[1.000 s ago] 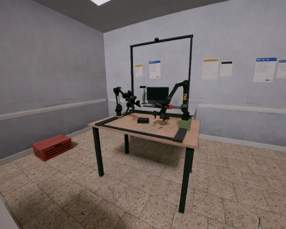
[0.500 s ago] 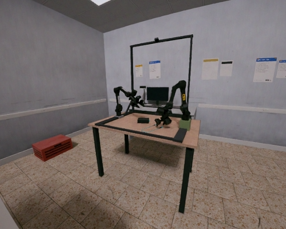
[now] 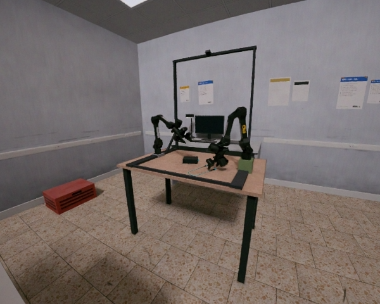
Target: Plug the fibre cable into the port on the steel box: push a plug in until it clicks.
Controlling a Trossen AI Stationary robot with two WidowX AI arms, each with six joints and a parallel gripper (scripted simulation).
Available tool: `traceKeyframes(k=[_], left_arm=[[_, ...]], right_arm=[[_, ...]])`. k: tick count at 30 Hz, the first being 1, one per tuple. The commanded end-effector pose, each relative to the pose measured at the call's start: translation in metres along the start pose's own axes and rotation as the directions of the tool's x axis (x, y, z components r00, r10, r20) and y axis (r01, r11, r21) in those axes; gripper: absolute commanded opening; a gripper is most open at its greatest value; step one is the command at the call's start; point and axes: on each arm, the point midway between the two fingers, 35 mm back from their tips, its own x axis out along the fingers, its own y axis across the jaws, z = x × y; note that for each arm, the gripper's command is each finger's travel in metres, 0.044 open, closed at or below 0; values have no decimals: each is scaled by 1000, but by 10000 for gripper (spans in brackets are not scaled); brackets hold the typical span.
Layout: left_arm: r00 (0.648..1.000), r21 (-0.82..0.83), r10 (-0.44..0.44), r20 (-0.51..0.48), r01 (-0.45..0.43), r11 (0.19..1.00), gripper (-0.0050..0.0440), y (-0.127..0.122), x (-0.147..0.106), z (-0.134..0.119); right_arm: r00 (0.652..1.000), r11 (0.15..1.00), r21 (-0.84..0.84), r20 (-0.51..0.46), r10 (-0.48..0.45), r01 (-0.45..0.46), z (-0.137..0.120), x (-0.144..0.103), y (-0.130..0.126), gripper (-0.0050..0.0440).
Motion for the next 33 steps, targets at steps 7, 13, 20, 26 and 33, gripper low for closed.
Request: traceKeyframes(k=[7,13,20,26,33], left_arm=[[1000,13,-15,-8,15,1000,440,-5,3,-13],[998,55,-37,-43,39,998,440,-5,18,-65],[999,20,-34,-37,34,999,440,-1,35,-89],[1000,-27,-28,-15,27,999,440,2,51,-96],[1000,-31,-27,-12,27,999,440,3,52,-97]], right_arm=[[1000,1000,-3,24,2,-2,6,-12,2,440],[1000,1000,-16,21,23,-23,-13,-47,9,440],[999,999,-24,19,36,-36,-33,-73,14,440],[999,999,-29,17,44,-43,-48,-89,17,440],[999,999,-28,17,43,-42,-49,-90,16,440]])
